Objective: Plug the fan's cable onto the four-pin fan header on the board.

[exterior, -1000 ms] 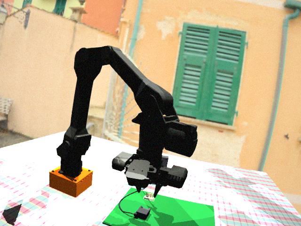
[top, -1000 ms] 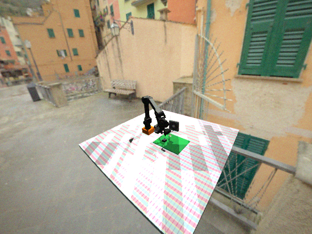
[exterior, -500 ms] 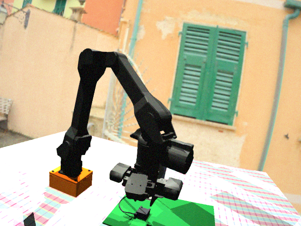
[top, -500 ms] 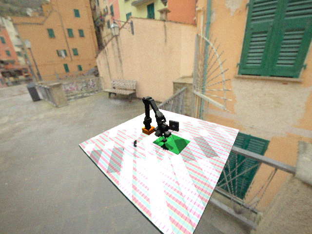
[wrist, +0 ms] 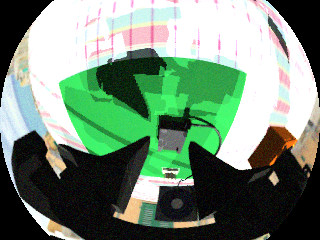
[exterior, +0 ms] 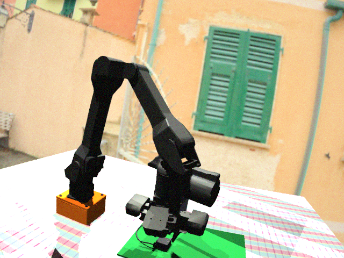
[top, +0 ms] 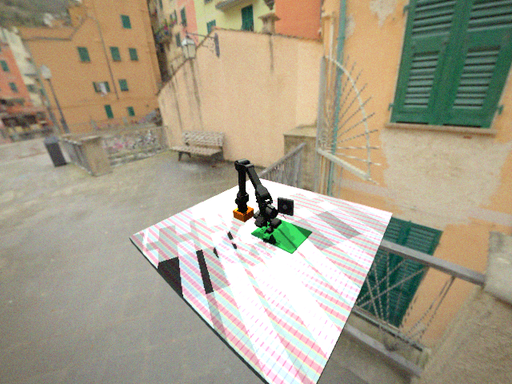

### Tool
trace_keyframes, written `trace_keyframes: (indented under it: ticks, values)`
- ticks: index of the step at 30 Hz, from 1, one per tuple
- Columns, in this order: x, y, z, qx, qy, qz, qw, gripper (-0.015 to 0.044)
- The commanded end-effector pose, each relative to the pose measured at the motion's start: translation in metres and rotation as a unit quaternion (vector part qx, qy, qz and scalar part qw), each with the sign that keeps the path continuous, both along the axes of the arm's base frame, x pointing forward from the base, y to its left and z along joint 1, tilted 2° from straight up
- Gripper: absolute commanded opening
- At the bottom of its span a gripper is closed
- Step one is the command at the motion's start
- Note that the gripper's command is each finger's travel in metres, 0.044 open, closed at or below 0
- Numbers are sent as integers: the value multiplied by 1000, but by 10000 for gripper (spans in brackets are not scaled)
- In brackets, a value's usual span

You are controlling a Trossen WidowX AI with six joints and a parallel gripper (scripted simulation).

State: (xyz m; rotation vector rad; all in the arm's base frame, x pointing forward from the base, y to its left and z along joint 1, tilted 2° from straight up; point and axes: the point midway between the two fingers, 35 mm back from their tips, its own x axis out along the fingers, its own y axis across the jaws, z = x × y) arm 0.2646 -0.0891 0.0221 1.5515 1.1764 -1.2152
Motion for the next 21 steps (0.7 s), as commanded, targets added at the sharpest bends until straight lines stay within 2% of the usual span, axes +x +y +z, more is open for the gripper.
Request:
trace_keyframes:
  ticks: [1,15,20,21]
  values:
    - [-1,1,-8,3,2,2,1000,210]
    - [-1,0,-23,3,2,2,1000,210]
    - [-1,0,-21,1,2,0,1000,79]
    - [-1,0,-21,1,2,0,1000,72]
